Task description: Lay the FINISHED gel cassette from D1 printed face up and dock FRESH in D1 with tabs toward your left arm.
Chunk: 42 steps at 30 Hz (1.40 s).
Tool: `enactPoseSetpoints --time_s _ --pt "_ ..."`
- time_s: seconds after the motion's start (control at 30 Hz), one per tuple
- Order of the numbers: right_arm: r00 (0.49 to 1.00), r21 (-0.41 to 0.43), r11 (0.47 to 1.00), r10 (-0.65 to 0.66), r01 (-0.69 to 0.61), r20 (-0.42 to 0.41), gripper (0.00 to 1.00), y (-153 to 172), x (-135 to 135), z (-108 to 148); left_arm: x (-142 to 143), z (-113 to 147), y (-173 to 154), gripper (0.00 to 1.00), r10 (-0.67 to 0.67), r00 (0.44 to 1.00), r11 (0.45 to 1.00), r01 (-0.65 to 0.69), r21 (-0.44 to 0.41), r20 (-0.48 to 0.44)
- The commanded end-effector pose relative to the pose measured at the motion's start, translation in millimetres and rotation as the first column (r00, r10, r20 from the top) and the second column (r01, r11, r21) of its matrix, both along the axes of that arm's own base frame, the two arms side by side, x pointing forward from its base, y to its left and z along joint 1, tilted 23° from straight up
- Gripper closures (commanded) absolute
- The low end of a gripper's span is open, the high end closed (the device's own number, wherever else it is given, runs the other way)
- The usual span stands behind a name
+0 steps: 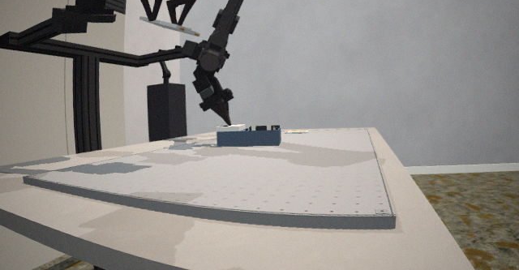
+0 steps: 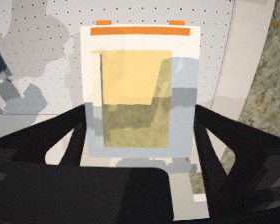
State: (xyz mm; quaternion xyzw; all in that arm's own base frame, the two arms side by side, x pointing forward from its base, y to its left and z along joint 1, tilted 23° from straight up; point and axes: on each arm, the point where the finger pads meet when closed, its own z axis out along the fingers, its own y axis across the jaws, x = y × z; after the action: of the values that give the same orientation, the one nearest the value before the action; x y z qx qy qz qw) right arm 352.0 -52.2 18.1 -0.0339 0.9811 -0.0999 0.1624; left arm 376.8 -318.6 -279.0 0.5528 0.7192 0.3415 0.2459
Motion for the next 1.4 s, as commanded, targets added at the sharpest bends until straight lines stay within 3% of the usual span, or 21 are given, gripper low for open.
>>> enactPoseSetpoints --time_s 0.0,1.37 --pt "1.0 0.0 1.0 0.005 -0.005 -0.012 1.0 -1.2 -3.9 0.7 -1.8 -26.4 27.0 1.0 0.018 0.999 0.999 -0.017 0.033 -0.036" --pt "1.0 0.0 1.0 0.005 -0.005 -0.012 1.0 -1.2 -3.9 0.7 -8.7 -39.0 37.5 1.0 0.018 0.999 0.999 -0.017 0.033 -0.036"
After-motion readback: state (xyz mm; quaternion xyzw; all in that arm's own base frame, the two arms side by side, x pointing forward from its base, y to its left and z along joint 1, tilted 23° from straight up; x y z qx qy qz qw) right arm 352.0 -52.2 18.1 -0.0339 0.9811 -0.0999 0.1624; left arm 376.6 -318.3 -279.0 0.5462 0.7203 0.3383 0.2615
